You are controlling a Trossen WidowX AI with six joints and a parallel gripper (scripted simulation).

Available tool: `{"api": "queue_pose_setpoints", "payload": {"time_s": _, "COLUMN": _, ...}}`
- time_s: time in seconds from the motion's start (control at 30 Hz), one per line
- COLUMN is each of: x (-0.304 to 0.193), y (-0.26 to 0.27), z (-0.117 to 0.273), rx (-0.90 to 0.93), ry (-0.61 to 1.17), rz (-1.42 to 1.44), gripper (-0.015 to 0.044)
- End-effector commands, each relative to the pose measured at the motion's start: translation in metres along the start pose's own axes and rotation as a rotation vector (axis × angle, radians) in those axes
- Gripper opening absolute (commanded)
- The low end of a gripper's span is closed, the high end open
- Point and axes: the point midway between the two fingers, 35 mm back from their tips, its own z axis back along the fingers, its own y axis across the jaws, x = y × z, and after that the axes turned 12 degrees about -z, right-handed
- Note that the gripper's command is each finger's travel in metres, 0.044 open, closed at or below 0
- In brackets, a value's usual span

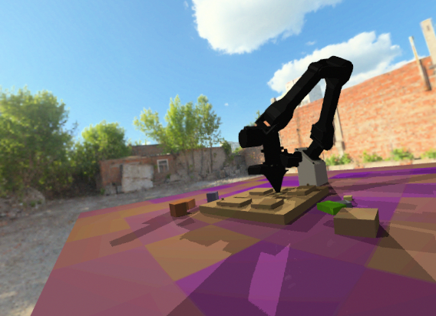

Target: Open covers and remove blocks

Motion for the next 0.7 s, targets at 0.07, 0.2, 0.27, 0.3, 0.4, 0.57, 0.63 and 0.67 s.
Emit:
{"api": "queue_pose_setpoints", "payload": {"time_s": 0.07, "x": 0.0002, "y": 0.0002, "z": -0.0026, "rx": -0.001, "ry": -0.005, "rz": -0.003, "gripper": 0.0000}}
{"api": "queue_pose_setpoints", "payload": {"time_s": 0.2, "x": 0.0014, "y": 0.0002, "z": -0.0042, "rx": -0.001, "ry": -0.005, "rz": -0.003, "gripper": 0.0000}}
{"api": "queue_pose_setpoints", "payload": {"time_s": 0.27, "x": 0.0028, "y": 0.0002, "z": -0.0057, "rx": -0.001, "ry": -0.005, "rz": -0.003, "gripper": 0.0000}}
{"api": "queue_pose_setpoints", "payload": {"time_s": 0.3, "x": 0.0033, "y": 0.0003, "z": -0.0061, "rx": -0.001, "ry": -0.005, "rz": -0.003, "gripper": 0.0000}}
{"api": "queue_pose_setpoints", "payload": {"time_s": 0.4, "x": 0.0035, "y": 0.0005, "z": -0.0064, "rx": -0.001, "ry": -0.005, "rz": -0.003, "gripper": 0.0000}}
{"api": "queue_pose_setpoints", "payload": {"time_s": 0.57, "x": 0.0034, "y": 0.0006, "z": -0.0064, "rx": -0.001, "ry": -0.005, "rz": -0.003, "gripper": 0.0000}}
{"api": "queue_pose_setpoints", "payload": {"time_s": 0.63, "x": 0.0034, "y": 0.0006, "z": -0.0064, "rx": -0.001, "ry": -0.005, "rz": -0.003, "gripper": 0.0000}}
{"api": "queue_pose_setpoints", "payload": {"time_s": 0.67, "x": 0.0034, "y": 0.0006, "z": -0.0064, "rx": -0.001, "ry": -0.005, "rz": -0.003, "gripper": 0.0000}}
